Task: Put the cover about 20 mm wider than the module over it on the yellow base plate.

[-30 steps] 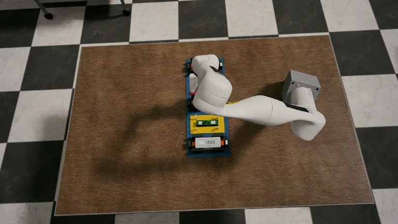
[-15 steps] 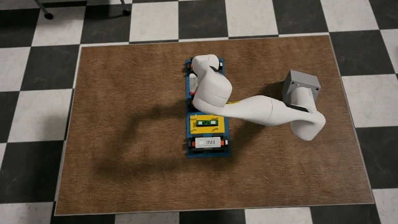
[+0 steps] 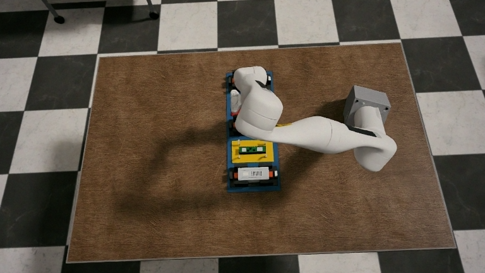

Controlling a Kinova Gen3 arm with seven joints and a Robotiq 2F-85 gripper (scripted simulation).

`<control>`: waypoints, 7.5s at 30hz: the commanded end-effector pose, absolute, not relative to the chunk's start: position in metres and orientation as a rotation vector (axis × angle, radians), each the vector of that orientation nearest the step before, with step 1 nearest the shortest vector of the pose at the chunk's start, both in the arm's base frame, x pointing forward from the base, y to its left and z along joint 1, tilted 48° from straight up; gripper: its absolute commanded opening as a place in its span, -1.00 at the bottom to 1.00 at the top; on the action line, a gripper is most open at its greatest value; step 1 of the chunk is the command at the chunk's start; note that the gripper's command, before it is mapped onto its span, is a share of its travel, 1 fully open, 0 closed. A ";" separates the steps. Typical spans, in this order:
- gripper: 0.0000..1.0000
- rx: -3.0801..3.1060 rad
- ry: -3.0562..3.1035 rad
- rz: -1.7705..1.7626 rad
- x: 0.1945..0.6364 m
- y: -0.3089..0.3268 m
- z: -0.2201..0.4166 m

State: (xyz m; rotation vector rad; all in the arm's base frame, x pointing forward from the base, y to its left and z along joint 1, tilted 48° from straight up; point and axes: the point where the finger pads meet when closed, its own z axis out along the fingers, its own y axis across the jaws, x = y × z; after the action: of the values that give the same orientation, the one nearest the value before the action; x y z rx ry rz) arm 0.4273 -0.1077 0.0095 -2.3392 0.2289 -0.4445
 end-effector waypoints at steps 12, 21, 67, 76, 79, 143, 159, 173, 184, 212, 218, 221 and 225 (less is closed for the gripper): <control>1.00 -2.340 0.230 -0.446 0.427 -0.109 0.010; 1.00 -2.340 0.230 -0.446 0.427 -0.109 0.010; 1.00 -2.340 0.230 -0.446 0.435 -0.097 -0.003; 1.00 -2.340 0.230 -0.446 0.437 -0.093 -0.007; 1.00 -2.340 0.230 -0.446 0.438 -0.091 -0.009; 0.39 -2.340 0.230 -0.446 0.450 -0.071 -0.030; 0.39 -2.340 0.230 -0.446 0.450 -0.071 -0.030; -1.00 -2.340 0.230 -0.446 0.450 -0.071 -0.030; -1.00 -2.340 0.230 -0.446 0.450 -0.071 -0.030; -1.00 -2.340 0.230 -0.446 0.450 -0.071 -0.030; -1.00 -2.340 0.230 -0.446 0.450 -0.071 -0.030; -1.00 -2.340 0.230 -0.446 0.450 -0.071 -0.030; -1.00 -2.340 0.230 -0.446 0.448 -0.075 -0.026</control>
State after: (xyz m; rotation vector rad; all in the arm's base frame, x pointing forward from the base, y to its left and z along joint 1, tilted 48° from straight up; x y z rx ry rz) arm 0.4496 -0.0705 -0.0297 -2.3389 0.2280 -0.4440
